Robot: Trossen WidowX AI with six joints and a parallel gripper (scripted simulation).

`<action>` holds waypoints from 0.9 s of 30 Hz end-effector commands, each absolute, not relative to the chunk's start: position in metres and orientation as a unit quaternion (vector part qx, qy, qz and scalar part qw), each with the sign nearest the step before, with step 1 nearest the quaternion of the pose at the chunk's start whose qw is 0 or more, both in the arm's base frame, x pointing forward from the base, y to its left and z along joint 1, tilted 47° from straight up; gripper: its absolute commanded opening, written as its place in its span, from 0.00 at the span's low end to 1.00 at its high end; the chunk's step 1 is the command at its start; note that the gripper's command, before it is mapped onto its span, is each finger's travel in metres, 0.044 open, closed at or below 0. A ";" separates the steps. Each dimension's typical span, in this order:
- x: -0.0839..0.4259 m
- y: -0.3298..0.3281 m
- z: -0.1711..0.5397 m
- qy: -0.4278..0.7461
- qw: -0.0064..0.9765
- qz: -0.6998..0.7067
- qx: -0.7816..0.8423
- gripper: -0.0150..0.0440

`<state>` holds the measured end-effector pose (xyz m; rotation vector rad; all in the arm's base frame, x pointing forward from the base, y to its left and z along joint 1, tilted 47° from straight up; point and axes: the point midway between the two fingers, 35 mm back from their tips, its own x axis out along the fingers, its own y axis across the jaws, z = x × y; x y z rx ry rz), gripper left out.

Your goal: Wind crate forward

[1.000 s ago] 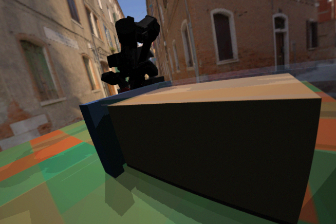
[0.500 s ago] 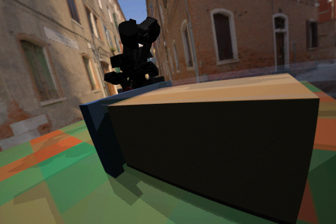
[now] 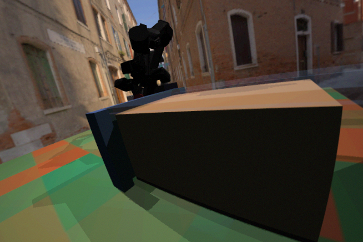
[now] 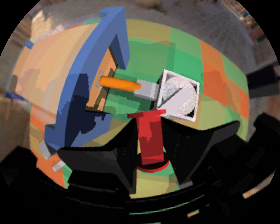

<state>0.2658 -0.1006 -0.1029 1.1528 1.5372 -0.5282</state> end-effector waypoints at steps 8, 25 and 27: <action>0.246 -0.093 -0.096 0.654 0.535 -0.219 0.488 0.25; 0.222 -0.093 -0.090 0.655 0.535 -0.219 0.488 0.25; 0.219 -0.093 -0.090 0.655 0.535 -0.219 0.488 0.25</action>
